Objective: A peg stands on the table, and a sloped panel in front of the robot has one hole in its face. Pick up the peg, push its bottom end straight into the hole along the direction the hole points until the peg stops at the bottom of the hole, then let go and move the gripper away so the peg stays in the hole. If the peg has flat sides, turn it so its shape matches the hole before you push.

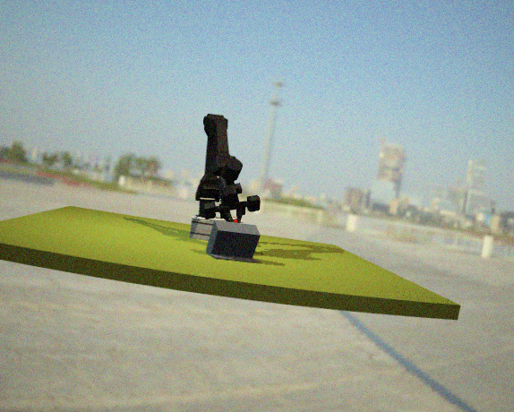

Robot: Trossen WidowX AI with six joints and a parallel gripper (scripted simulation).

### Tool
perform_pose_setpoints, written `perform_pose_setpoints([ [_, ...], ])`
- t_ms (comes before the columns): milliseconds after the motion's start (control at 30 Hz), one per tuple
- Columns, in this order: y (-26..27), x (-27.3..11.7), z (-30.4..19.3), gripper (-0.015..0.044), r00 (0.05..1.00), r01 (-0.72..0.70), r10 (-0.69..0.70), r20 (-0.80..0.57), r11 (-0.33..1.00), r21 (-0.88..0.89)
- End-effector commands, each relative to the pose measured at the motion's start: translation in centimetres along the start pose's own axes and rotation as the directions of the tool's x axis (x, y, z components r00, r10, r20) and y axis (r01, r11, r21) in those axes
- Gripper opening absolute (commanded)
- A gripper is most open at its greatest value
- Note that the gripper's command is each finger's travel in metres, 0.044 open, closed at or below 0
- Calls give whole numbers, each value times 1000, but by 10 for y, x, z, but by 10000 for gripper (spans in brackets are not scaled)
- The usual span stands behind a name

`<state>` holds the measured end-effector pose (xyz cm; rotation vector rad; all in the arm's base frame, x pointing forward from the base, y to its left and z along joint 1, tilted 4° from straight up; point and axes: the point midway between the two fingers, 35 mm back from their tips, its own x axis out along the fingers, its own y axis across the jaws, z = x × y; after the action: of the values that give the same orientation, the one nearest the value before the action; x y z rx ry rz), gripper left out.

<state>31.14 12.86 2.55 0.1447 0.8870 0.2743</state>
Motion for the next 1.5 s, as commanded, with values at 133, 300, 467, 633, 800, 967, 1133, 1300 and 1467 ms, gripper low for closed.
perform_pose_setpoints([
  [133,-5,-2,0,0,999,-8,9,40,999,-40],
  [300,-8,-3,1,0,998,-8,13,69,998,-66],
  [467,-12,-5,2,0,995,-7,16,98,996,-92],
  [633,-15,-7,4,0,992,-3,19,128,993,-118],
  [800,-18,-10,5,0,987,2,21,157,989,-145],
  [967,-22,-13,6,0,982,10,23,186,985,-171],
  [1133,-25,-15,6,0,976,19,24,215,980,-197],
  [1300,-28,-19,7,0,969,31,25,244,974,-223],
  [1467,-31,-22,8,0,962,45,26,273,968,-249],
])
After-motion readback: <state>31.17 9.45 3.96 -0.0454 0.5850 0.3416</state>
